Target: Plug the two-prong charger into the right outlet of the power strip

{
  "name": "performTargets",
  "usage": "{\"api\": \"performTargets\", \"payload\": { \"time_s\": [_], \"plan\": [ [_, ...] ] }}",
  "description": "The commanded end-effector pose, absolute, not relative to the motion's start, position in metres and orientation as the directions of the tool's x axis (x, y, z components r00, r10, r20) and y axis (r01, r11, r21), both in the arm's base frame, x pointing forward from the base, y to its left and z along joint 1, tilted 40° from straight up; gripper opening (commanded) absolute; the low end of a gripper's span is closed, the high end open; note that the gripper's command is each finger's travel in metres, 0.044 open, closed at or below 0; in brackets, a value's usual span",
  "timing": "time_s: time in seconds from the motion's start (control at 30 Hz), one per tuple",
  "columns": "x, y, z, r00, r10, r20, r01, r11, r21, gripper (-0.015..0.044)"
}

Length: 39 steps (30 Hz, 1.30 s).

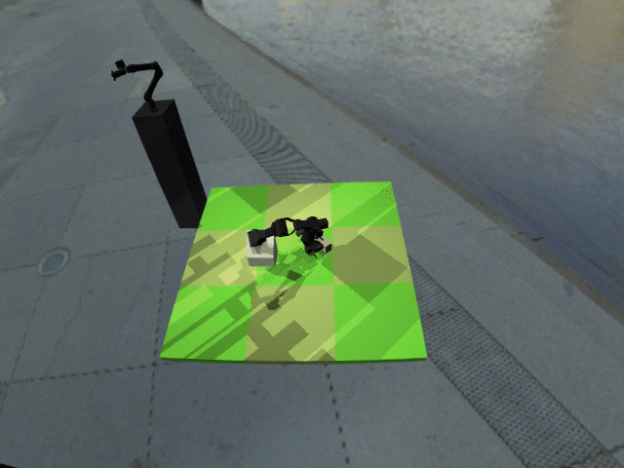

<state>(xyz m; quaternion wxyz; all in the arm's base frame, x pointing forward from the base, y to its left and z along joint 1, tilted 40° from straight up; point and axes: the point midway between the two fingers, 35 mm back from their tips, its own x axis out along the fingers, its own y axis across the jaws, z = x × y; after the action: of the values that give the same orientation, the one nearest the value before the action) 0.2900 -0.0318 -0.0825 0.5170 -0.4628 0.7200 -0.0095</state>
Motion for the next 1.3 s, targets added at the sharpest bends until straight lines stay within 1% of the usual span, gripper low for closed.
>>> {"api": "performTargets", "payload": {
  "time_s": [0.0,1.27],
  "plan": [
    [0.295,-0.029,-0.084,-0.036,-0.675,-0.737,-0.65,0.576,-0.496,0.0],
    [0.306,-0.022,-0.09,-0.036,-0.675,-0.737,-0.644,0.58,-0.499,0.0]
  ]
}}
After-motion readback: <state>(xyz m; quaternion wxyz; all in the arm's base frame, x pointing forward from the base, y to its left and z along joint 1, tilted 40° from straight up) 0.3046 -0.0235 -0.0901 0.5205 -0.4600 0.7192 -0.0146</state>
